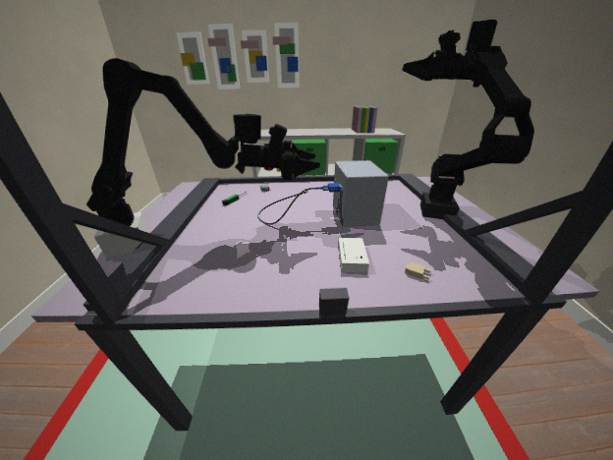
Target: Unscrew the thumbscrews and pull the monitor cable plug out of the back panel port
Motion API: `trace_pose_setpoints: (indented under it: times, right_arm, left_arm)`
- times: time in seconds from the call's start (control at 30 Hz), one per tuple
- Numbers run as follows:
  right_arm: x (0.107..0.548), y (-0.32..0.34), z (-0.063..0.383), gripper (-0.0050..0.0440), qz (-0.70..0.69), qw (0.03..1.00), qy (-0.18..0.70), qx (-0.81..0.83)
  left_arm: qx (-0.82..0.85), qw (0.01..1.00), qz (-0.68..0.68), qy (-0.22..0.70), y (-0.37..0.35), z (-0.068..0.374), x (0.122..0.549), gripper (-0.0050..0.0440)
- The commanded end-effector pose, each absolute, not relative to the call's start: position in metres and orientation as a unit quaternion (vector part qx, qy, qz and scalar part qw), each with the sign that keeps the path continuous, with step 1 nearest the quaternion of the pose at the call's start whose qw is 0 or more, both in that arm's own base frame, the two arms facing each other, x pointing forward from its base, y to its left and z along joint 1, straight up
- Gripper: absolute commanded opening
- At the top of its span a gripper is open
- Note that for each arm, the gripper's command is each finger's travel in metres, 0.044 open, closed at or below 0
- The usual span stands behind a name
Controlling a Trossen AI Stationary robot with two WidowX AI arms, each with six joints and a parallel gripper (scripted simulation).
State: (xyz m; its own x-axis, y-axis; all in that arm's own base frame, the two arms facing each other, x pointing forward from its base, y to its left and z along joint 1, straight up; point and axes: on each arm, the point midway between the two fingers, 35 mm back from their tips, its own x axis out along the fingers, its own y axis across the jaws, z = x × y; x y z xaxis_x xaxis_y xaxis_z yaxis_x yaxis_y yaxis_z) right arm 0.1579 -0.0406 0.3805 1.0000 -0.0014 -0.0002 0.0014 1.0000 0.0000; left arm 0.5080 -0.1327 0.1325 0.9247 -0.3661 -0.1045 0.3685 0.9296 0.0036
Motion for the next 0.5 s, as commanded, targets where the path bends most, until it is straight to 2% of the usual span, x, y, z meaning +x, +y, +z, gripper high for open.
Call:
trace_pose_setpoints:
  times: [0.0,0.1,0.47]
  right_arm:
    - [0.158,-0.039,0.383,0.0440,0.000,1.000,-0.001,-0.003]
    - [0.158,-0.039,0.383,0.0440,0.000,1.000,-0.001,-0.003]
    - [0.158,-0.039,0.383,0.0440,0.000,1.000,-0.001,-0.003]
  left_arm:
    - [0.014,0.980,-0.189,0.060,-0.132,0.087,0.508,0.0440]
    - [0.014,0.980,-0.189,0.060,-0.132,0.062,0.506,0.0440]
    - [0.014,0.980,-0.189,0.060,-0.132,0.061,0.506,0.0440]
